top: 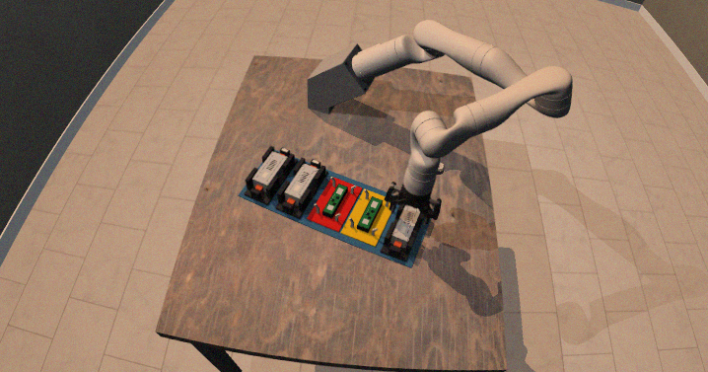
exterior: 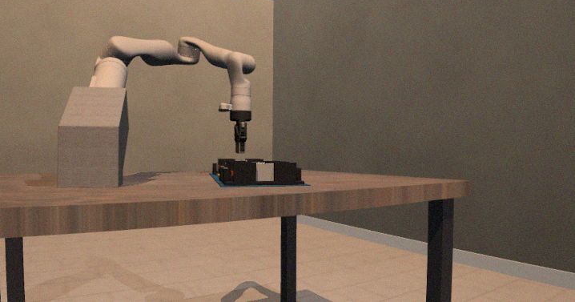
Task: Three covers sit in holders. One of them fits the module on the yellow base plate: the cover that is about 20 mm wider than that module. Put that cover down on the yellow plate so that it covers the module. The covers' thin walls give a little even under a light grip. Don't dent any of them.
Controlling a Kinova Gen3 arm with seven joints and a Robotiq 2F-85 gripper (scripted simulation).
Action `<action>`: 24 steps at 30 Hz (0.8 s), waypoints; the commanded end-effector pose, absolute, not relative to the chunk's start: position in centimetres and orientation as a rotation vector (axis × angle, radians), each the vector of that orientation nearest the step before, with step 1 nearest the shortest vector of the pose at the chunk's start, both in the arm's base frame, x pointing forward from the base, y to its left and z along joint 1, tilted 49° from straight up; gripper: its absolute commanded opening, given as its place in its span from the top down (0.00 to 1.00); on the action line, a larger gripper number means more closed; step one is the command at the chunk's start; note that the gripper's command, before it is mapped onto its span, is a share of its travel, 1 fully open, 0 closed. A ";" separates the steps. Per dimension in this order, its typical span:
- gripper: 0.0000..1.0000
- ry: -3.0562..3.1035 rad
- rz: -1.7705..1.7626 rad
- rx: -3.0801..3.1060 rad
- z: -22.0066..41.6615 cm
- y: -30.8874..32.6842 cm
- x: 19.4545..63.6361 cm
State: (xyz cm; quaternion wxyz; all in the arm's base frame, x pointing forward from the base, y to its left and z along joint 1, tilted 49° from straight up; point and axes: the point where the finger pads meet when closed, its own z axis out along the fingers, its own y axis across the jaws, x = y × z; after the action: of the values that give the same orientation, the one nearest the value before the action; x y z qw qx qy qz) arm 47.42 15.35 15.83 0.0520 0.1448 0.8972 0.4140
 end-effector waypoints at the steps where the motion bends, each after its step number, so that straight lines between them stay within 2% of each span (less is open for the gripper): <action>1: 0.00 2.727 1.259 0.441 15.7 15.5 47.5; 24: 0.00 2.727 1.259 0.441 14.9 16.4 47.8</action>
State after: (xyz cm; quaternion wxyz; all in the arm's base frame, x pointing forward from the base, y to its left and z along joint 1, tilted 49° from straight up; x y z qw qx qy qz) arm 47.75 16.46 14.83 0.0520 0.1448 0.8972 0.4140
